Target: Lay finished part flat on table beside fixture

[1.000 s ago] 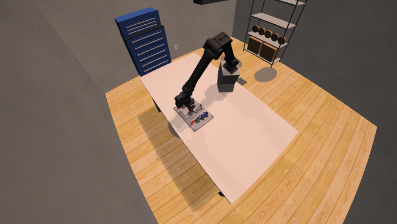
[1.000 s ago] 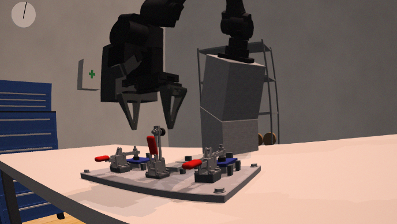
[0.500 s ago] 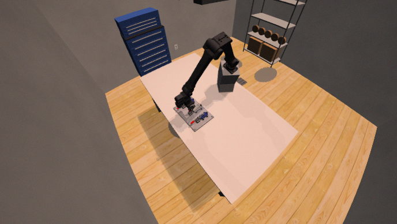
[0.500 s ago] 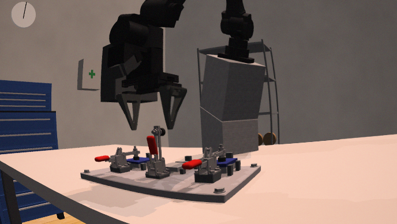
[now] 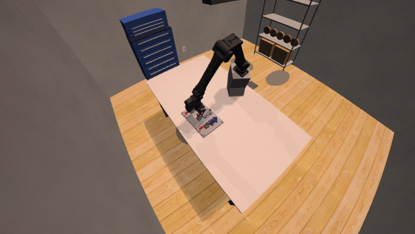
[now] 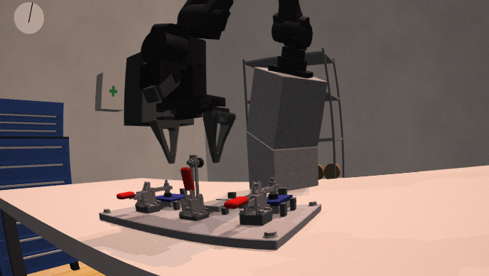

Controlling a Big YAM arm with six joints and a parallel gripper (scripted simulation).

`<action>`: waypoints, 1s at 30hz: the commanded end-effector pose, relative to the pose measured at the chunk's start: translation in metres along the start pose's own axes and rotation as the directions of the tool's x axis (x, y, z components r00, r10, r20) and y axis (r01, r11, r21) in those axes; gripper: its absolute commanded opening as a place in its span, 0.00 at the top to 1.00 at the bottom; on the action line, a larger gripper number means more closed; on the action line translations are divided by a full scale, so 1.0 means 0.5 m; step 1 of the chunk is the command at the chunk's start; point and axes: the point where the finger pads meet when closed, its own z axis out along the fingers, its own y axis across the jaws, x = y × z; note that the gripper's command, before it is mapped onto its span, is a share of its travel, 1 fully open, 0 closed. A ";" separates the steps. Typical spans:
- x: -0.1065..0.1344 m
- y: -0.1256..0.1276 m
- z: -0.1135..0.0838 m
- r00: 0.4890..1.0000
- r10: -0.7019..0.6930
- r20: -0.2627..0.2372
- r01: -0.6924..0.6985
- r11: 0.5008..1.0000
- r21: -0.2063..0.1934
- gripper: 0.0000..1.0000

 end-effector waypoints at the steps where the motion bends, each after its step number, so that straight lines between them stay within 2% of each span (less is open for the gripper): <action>1: -0.013 0.007 -0.032 0.999 -0.027 0.046 0.027 1.000 0.005 0.08; 3: -0.013 0.007 -0.032 0.999 -0.027 0.046 0.027 1.000 0.005 0.08; 18: 0.094 -0.006 -0.031 0.999 -0.014 0.048 0.014 1.000 0.007 0.08; 30: 0.118 -0.004 -0.030 0.999 -0.015 0.046 0.015 1.000 0.006 0.08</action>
